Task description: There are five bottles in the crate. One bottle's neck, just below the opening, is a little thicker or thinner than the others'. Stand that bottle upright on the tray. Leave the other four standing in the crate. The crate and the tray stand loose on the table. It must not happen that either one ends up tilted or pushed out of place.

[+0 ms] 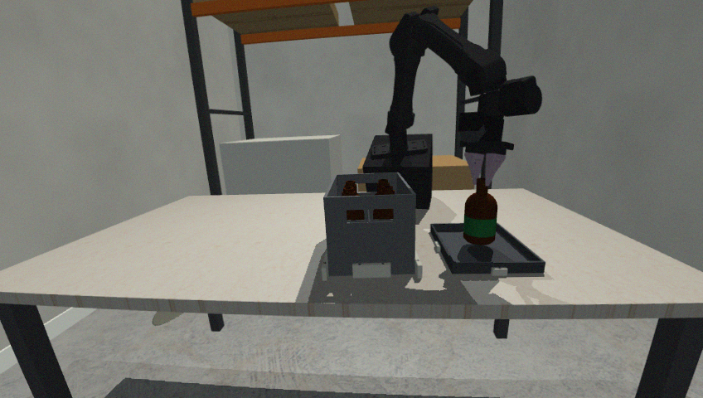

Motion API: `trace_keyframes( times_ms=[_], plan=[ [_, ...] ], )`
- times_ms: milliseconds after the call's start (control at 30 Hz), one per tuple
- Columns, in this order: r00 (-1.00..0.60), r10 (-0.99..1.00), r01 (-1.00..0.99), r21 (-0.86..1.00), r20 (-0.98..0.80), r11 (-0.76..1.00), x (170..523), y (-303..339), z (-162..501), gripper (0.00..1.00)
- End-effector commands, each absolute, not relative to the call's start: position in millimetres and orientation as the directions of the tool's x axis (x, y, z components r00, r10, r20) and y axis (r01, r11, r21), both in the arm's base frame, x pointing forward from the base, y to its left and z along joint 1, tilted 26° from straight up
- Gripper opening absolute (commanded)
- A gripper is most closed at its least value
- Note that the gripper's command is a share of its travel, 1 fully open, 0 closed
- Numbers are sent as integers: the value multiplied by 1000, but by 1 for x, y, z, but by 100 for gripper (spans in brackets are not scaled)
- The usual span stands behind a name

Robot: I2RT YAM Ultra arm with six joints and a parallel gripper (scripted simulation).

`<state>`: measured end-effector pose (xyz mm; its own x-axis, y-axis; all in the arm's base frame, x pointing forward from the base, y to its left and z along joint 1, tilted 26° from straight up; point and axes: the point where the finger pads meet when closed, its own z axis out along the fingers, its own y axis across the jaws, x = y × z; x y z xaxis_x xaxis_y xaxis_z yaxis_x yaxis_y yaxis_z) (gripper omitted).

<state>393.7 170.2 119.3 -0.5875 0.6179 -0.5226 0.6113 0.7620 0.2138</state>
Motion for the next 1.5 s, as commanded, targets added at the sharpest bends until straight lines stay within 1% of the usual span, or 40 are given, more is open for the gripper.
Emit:
trace_keyframes(
  times_ms=[0, 133, 367, 400, 433, 733, 800, 1467],
  plan=[
    [-580, 611, 604, 218, -539, 766, 396, 170, 121, 0],
    [-566, 621, 603, 241, -542, 760, 400, 170, 129, 0],
    [-585, 607, 604, 209, -538, 769, 395, 169, 114, 0],
    [-564, 622, 596, 252, -544, 762, 401, 172, 135, 0],
    [-558, 625, 595, 262, -545, 760, 404, 173, 135, 0],
    [-579, 612, 603, 221, -540, 766, 399, 168, 115, 0],
    [-572, 616, 603, 232, -541, 763, 403, 170, 117, 0],
    [-577, 613, 603, 225, -540, 766, 402, 169, 111, 0]
  ],
)
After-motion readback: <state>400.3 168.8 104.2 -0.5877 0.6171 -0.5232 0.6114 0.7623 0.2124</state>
